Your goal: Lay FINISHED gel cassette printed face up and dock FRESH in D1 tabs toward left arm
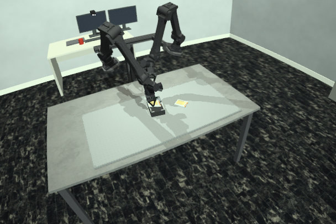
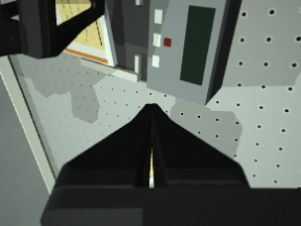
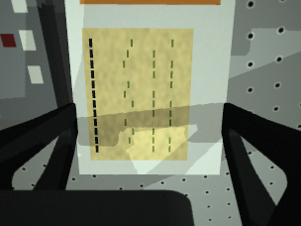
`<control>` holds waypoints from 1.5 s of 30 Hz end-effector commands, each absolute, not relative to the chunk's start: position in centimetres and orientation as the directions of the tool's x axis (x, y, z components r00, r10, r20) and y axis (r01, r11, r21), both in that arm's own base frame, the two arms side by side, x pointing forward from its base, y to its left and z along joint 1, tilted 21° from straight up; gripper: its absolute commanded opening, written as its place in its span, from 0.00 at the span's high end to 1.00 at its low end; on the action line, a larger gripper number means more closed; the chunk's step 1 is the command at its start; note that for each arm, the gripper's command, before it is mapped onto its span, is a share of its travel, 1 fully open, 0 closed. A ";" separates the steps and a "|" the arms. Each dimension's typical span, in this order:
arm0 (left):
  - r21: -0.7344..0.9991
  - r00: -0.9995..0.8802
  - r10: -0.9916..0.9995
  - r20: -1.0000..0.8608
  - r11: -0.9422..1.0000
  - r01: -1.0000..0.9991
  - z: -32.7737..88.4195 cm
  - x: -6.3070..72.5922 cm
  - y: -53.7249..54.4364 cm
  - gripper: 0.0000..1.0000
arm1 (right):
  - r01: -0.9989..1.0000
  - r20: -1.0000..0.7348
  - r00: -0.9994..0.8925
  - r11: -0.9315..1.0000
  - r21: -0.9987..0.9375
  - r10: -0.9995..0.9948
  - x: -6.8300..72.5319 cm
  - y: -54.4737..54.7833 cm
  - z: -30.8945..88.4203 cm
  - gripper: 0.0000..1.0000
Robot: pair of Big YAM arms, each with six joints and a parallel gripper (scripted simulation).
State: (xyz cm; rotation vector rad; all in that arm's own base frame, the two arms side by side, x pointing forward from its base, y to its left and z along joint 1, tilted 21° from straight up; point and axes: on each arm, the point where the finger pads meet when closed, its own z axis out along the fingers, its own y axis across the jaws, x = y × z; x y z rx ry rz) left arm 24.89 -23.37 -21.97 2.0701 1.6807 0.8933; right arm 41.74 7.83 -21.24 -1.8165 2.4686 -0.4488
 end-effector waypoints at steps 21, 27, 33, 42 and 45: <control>0.608 0.108 0.959 0.262 -0.251 0.753 -20.0 24.3 -24.1 1.00 | -0.927 0.131 -0.310 0.269 -0.262 -0.942 42.0 8.0 -21.0 1.00; 0.608 0.108 0.959 0.262 -0.251 0.753 -19.0 24.2 -24.4 1.00 | -0.927 0.131 -0.310 0.269 -0.262 -0.942 42.0 8.0 -21.0 1.00; 0.608 0.108 0.959 0.262 -0.251 0.753 -18.8 24.2 -24.5 1.00 | -0.927 0.131 -0.310 0.269 -0.262 -0.942 42.0 8.0 -21.0 1.00; 0.608 0.108 0.959 0.262 -0.251 0.753 -18.0 24.0 -24.8 1.00 | -0.927 0.131 -0.310 0.269 -0.262 -0.942 42.0 8.0 -21.0 1.00; 0.608 0.108 0.959 0.262 -0.251 0.753 -17.5 23.9 -25.0 1.00 | -0.927 0.131 -0.310 0.269 -0.262 -0.942 42.0 8.0 -21.0 1.00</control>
